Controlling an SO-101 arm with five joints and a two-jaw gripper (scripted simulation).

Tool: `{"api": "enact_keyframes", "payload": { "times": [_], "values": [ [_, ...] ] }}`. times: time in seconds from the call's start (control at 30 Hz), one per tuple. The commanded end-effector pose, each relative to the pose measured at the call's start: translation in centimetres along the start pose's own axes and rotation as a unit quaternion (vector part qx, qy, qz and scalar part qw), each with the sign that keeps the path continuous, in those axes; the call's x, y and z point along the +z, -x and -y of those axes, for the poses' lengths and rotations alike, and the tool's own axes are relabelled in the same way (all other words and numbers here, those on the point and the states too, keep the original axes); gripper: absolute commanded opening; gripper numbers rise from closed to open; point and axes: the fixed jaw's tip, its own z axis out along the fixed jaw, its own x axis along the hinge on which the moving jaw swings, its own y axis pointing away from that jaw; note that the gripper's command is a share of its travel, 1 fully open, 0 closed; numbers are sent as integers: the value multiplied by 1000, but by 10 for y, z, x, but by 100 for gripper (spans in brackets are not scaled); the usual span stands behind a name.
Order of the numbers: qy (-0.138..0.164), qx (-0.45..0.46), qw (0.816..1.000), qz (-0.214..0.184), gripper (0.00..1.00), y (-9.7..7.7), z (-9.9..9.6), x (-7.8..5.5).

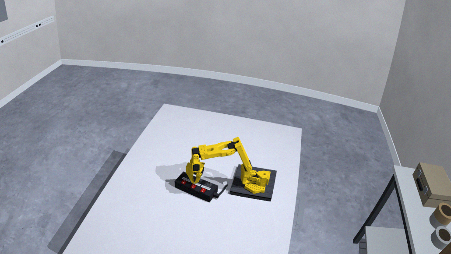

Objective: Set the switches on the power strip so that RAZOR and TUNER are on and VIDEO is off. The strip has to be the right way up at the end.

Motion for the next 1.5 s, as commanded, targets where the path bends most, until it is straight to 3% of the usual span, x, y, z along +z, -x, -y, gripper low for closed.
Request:
{"api": "enact_keyframes", "payload": {
  "times": [0.0, 1.47],
  "values": [
    [-1, 0, 1000, 0, 0, 2, 1, 1],
    [-1, 1, 1000, 0, 0, 4, 6, 16]
  ]
}}
